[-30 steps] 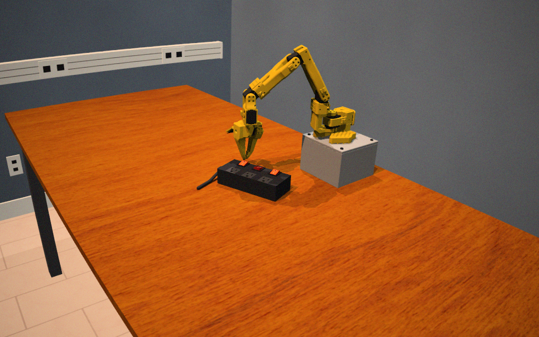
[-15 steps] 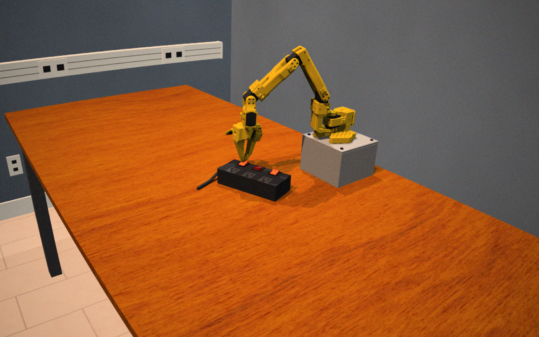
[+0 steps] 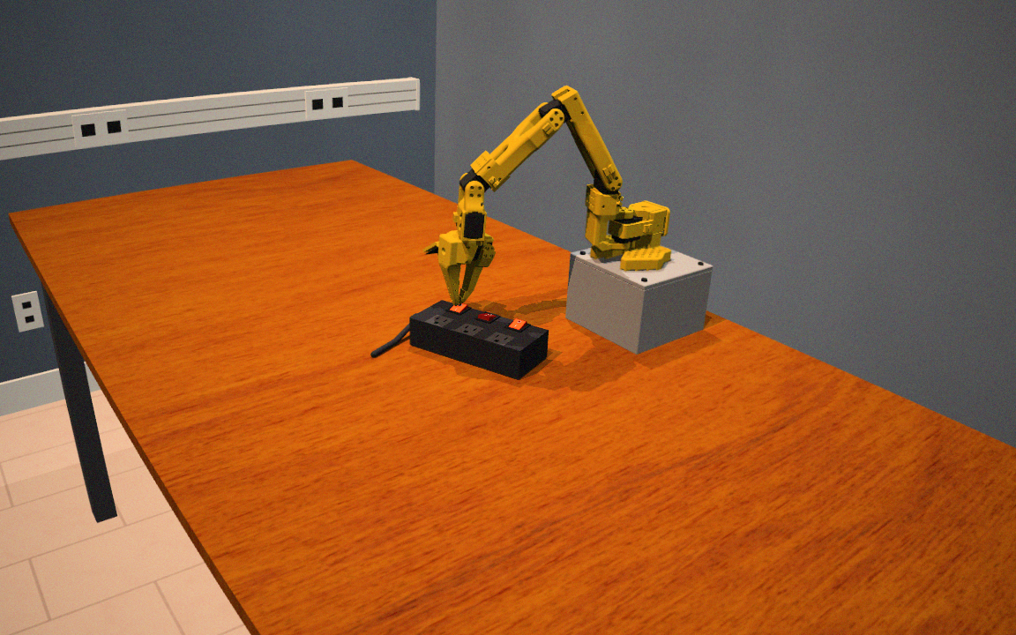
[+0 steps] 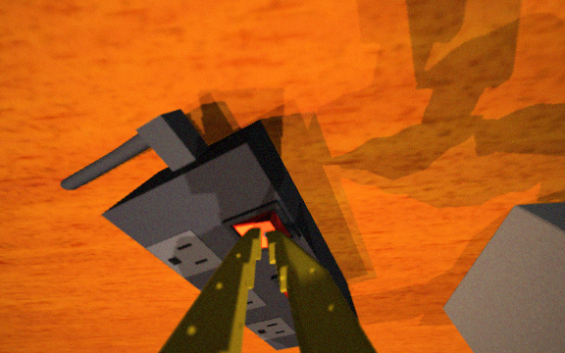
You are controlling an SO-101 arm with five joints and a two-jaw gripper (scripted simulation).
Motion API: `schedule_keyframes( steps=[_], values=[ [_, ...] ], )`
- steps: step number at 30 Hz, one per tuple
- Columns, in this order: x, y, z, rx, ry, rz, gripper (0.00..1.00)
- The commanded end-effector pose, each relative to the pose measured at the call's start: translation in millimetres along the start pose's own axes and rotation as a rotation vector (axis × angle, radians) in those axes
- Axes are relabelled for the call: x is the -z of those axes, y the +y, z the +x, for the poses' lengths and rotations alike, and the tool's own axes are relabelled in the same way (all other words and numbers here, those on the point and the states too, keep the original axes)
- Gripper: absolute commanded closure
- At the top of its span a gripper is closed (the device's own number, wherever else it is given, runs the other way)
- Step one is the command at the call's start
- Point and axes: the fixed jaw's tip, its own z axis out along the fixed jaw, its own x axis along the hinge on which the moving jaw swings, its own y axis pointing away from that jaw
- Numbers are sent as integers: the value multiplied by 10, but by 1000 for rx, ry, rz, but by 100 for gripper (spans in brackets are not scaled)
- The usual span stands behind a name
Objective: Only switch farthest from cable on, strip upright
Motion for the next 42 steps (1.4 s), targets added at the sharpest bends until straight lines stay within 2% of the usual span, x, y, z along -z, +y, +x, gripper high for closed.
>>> schedule_keyframes(
  steps=[1,42],
  values=[
    [-97,-130,15,-6,17,53,100],
    [-187,-270,55,-13,17,53,100]
  ],
)
